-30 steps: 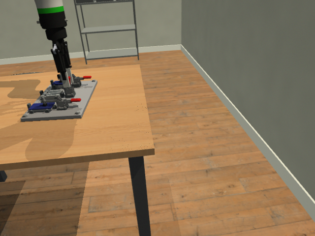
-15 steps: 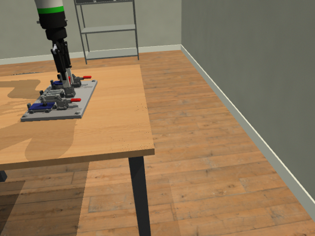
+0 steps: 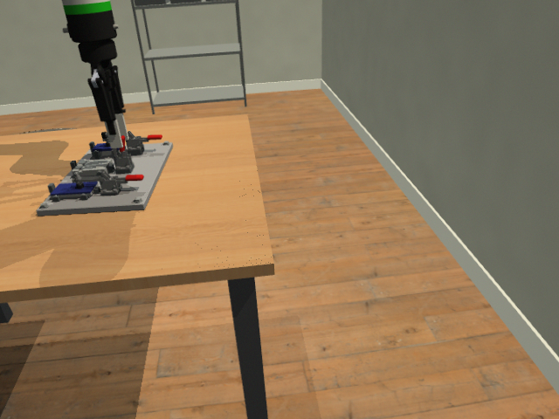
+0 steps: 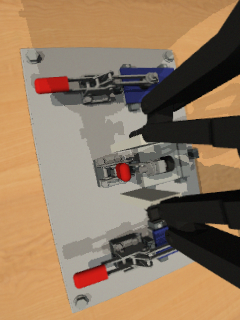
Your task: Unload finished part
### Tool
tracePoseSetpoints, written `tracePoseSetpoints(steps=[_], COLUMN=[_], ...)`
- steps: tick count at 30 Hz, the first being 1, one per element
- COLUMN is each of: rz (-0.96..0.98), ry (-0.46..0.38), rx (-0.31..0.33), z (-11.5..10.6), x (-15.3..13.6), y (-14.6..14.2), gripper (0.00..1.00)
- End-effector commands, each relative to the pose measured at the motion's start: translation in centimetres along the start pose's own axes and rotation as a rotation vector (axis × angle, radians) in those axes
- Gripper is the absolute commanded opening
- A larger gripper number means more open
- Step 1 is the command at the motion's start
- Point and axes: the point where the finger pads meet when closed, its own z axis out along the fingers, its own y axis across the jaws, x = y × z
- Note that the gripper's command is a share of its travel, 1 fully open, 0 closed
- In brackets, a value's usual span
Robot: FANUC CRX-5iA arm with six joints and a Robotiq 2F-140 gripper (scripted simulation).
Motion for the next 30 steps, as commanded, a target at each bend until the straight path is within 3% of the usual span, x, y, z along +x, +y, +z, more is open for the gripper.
tracePoseSetpoints(steps=[1,11,30], rz=[0.0,0.0,0.0], ry=[0.0,0.0,0.0], rx=[0.0,0.0,0.0], z=[-0.9,-3.1,-3.2], x=[0.0,0.0,0.0], y=[0.0,0.0,0.0], gripper=[0.28,0.28,0.28])
